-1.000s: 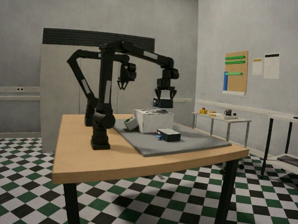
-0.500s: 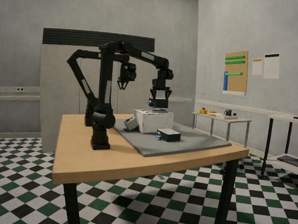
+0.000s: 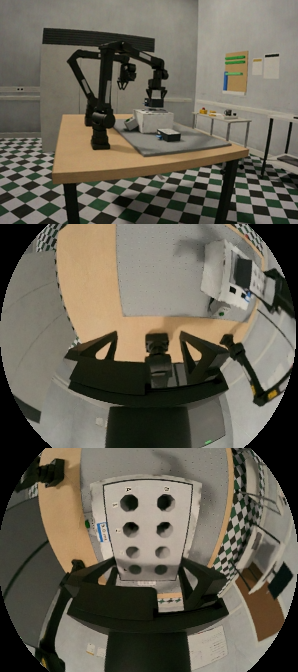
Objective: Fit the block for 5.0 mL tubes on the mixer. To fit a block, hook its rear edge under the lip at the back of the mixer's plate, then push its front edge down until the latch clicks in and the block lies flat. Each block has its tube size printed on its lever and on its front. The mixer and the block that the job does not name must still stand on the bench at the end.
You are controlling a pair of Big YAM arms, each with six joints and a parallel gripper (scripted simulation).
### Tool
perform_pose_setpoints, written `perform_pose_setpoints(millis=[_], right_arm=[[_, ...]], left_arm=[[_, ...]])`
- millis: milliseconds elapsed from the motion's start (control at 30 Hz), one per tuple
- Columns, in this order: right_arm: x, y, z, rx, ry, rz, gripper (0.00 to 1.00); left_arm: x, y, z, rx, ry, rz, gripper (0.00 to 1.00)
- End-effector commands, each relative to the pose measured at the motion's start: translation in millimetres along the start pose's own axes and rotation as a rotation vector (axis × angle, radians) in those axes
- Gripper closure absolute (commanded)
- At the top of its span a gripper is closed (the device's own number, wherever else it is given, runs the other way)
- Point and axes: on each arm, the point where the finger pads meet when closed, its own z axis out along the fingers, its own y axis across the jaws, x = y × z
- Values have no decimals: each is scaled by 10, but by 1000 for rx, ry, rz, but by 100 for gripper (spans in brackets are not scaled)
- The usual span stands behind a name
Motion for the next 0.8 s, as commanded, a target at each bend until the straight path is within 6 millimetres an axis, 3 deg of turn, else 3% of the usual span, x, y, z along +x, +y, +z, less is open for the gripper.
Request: perform_pose_setpoints(millis=[0,167,400,533,767], right_arm=[[10,-351,-518,101,-64,37,100],[-50,-419,-524,118,-81,15,100],[-143,-353,-624,139,-92,-17,100],[-10,-391,-695,155,-90,25,100],[28,-360,-815,174,-107,44,100]], left_arm=[[-11,21,-100,0,-20,-15,0],[-56,31,-177,-4,-40,-16,0],[-98,40,-256,-7,-60,-16,0],[-113,44,-283,-9,-67,-16,0],[-129,48,-311,-10,-75,-17,0]])
